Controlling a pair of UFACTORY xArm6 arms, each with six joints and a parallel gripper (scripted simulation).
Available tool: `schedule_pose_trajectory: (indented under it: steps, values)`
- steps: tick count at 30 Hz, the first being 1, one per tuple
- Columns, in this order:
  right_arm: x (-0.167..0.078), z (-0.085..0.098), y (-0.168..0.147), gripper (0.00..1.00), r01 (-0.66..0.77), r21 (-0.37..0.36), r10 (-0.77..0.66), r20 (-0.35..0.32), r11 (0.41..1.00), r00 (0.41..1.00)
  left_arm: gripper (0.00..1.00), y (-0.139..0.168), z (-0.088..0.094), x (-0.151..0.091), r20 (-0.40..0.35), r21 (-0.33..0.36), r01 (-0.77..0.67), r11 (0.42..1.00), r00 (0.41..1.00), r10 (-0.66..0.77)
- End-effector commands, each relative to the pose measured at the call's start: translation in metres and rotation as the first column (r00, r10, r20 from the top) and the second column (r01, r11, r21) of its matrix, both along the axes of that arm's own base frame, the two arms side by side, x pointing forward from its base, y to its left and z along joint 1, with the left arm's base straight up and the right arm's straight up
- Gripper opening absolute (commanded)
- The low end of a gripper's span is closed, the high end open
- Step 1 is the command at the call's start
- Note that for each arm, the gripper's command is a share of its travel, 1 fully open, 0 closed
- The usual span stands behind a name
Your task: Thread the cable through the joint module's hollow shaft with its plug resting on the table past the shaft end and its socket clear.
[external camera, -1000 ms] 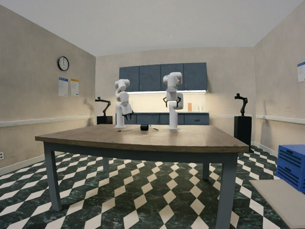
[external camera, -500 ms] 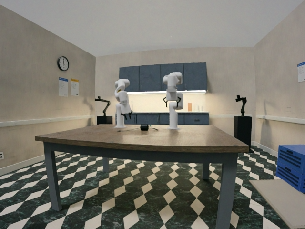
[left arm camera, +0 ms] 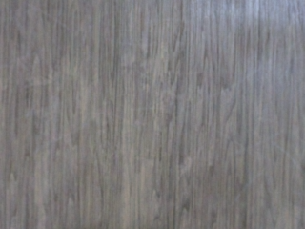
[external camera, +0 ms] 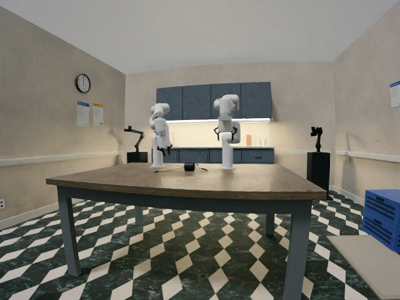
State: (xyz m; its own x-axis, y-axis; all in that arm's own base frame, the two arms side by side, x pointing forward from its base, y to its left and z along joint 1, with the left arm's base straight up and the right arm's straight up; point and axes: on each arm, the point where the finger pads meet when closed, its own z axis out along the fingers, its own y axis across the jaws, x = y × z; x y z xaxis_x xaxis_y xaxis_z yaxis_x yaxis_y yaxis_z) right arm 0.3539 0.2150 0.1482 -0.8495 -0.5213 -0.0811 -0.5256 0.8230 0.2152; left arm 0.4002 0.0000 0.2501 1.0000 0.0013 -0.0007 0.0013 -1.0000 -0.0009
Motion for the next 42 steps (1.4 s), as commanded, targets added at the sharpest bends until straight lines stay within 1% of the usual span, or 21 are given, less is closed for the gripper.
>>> schedule_pose_trajectory:
  steps: [1,3,8,11,14,16,18,20,25,28,31,32,34,37,40,42]
  values:
    - [0.01,0.009,-0.006,0.35,-0.068,0.006,0.067,0.038,0.998,0.997,1.0,0.001,0.007,0.004,0.021,-0.004,-0.001,1.0,1.0,0.001]
    - [0.012,0.011,-0.01,0.35,-0.129,0.002,0.128,0.054,0.992,0.99,1.0,0.001,0.007,0.004,0.021,-0.004,-0.001,1.0,1.0,0.001]
    - [0.012,0.011,-0.01,0.35,-0.125,0.002,0.125,0.053,0.992,0.991,1.0,0.001,0.007,0.004,0.021,-0.004,-0.001,1.0,1.0,0.001]
    - [0.014,0.013,-0.014,0.35,-0.18,-0.002,0.179,0.067,0.984,0.981,1.0,0.001,0.007,0.004,0.021,-0.004,-0.001,1.0,1.0,0.001]
    - [0.017,0.017,-0.02,0.35,-0.278,-0.014,0.278,0.092,0.96,0.956,1.0,0.001,0.007,0.004,0.021,-0.004,-0.001,1.0,1.0,0.001]
    - [0.016,0.016,-0.018,0.35,-0.249,-0.01,0.249,0.085,0.968,0.965,1.0,0.001,0.007,0.004,0.021,-0.004,-0.001,1.0,1.0,0.001]
    - [0.018,0.017,-0.021,0.35,-0.276,-0.013,0.276,0.092,0.961,0.957,1.0,0.001,0.007,0.004,0.021,-0.004,-0.001,1.0,1.0,0.001]
    - [0.02,0.019,-0.025,0.35,-0.332,-0.021,0.332,0.105,0.943,0.937,1.0,0.001,0.007,0.004,0.021,-0.004,-0.001,1.0,1.0,0.001]
    - [0.02,0.019,-0.025,0.35,-0.336,-0.021,0.337,0.106,0.941,0.936,1.0,0.001,0.007,0.004,0.021,-0.004,-0.001,1.0,1.0,0.001]
    - [0.021,0.021,-0.029,0.35,-0.381,-0.028,0.382,0.116,0.924,0.917,1.0,0.001,0.007,0.004,0.021,-0.004,-0.001,1.0,1.0,0.001]
    - [0.025,0.025,-0.036,0.35,-0.469,-0.045,0.471,0.135,0.882,0.872,1.0,0.001,0.007,0.004,0.021,-0.004,-0.001,1.0,1.0,0.001]
    - [0.024,0.024,-0.034,0.35,-0.45,-0.041,0.451,0.13,0.892,0.883,1.0,0.001,0.007,0.004,0.021,-0.004,-0.001,1.0,1.0,0.001]
    - [0.024,0.024,-0.035,0.35,-0.457,-0.042,0.458,0.132,0.889,0.879,1.0,0.001,0.007,0.004,0.021,-0.004,-0.001,1.0,1.0,0.001]
    - [0.027,0.028,-0.041,0.35,-0.528,-0.056,0.53,0.146,0.848,0.835,1.0,0.001,0.007,0.004,0.021,-0.004,-0.001,1.0,1.0,0.001]
    - [0.026,0.027,-0.04,0.35,-0.518,-0.054,0.52,0.144,0.854,0.842,1.0,0.001,0.007,0.004,0.021,-0.004,-0.001,1.0,1.0,0.001]
    - [0.027,0.028,-0.041,0.35,-0.529,-0.056,0.531,0.146,0.847,0.834,1.0,0.001,0.007,0.004,0.021,-0.004,-0.001,1.0,1.0,0.001]
